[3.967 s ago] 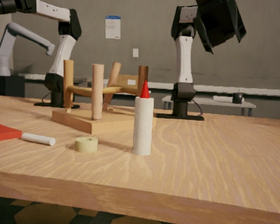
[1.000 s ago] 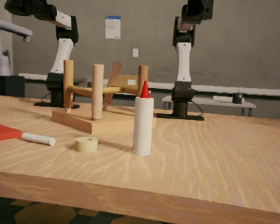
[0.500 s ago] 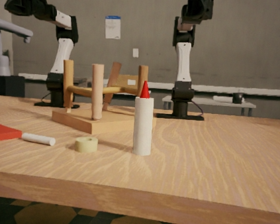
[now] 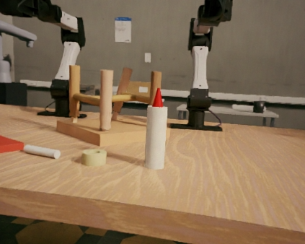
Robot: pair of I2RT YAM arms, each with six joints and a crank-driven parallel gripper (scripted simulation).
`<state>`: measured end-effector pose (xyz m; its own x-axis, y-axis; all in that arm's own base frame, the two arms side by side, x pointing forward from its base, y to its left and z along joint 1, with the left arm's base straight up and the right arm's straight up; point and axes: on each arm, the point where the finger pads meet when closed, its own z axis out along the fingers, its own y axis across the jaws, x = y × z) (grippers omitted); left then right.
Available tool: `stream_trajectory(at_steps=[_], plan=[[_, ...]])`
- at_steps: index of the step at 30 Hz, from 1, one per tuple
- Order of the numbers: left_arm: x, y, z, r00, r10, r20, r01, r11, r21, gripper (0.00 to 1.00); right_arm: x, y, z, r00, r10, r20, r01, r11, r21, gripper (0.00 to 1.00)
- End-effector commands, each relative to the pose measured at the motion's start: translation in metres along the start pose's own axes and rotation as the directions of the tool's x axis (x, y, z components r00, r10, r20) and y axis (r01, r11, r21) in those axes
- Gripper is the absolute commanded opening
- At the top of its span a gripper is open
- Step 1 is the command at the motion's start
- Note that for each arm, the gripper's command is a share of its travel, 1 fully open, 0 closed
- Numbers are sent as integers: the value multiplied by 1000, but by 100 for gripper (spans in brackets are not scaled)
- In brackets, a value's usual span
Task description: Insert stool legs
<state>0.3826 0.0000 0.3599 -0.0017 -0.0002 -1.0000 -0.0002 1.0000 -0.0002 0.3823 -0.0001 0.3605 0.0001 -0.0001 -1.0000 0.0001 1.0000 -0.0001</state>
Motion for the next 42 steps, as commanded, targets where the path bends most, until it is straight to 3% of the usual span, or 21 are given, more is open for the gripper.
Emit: stream_trajectory(at_steps=[1,15,23,42], plan=[[-11,1,0,999,-5,35,5,1000,-6,0,-8,-1,2,1000,-5,24,5,1000,4,74],[9,-38,20,987,12,-162,3,995,96,0,18,53,7,987,11,-162,-29,993,-112,74],[18,-78,34,956,50,-289,4,983,184,0,34,108,2,957,-26,-291,-43,973,-228,74],[48,-168,38,836,201,-510,3,929,371,0,69,216,-46,838,-213,-503,-48,888,-457,74]])
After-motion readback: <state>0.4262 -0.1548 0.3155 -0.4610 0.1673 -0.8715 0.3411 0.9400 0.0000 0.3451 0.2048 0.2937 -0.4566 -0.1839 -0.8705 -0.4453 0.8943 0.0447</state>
